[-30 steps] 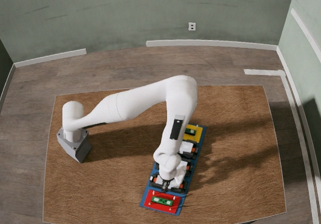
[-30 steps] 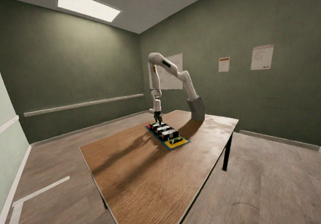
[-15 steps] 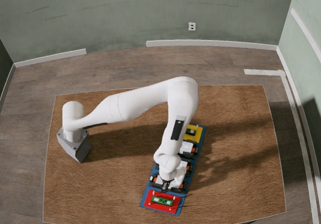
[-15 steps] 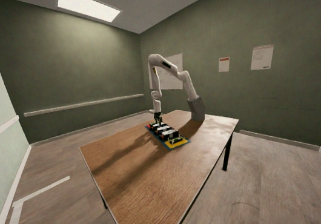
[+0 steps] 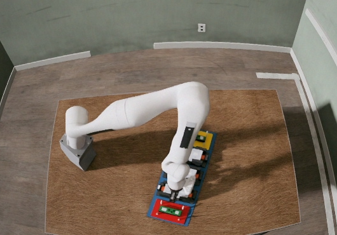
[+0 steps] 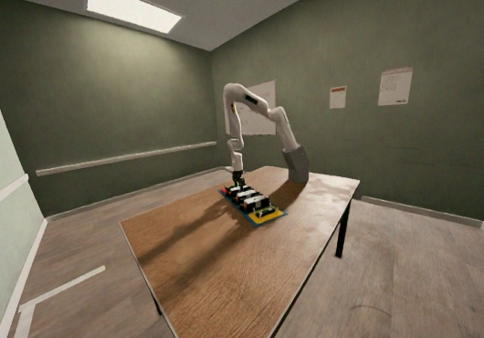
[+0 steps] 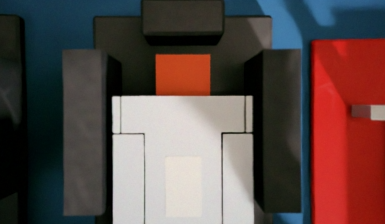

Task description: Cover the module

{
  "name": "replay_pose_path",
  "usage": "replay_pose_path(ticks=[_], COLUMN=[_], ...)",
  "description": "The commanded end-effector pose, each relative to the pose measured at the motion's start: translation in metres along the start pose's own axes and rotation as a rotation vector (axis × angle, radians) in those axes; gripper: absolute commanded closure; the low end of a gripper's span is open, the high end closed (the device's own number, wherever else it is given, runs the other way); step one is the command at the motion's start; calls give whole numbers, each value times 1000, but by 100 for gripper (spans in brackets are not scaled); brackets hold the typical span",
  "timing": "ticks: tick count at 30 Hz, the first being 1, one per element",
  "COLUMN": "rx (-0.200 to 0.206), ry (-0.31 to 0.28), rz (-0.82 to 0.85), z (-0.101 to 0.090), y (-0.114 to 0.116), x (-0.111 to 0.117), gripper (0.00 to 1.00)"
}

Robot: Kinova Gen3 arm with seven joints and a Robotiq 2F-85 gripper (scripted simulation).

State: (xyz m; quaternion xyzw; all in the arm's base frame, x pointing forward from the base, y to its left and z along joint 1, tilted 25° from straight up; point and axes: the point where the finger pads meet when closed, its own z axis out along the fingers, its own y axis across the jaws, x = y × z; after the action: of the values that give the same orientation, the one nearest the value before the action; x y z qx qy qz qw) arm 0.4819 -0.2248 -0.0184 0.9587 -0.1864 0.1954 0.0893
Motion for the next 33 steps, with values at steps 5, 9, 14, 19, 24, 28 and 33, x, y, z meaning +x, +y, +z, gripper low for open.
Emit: replay_pose_path(ticks=[5, 9, 14, 19, 24, 28, 33], rx=[0, 0, 0, 0, 0, 0, 0], ry=[1, 1, 1, 1, 1, 1, 1], rz=[0, 0, 0, 0, 0, 0, 0], z=[4, 8, 10, 10, 10, 10, 10], y=[0, 0, 0, 0, 0, 0, 0], x=[1, 1, 1, 1, 1, 1, 1], gripper=[0, 0, 0, 30, 30, 30, 30])
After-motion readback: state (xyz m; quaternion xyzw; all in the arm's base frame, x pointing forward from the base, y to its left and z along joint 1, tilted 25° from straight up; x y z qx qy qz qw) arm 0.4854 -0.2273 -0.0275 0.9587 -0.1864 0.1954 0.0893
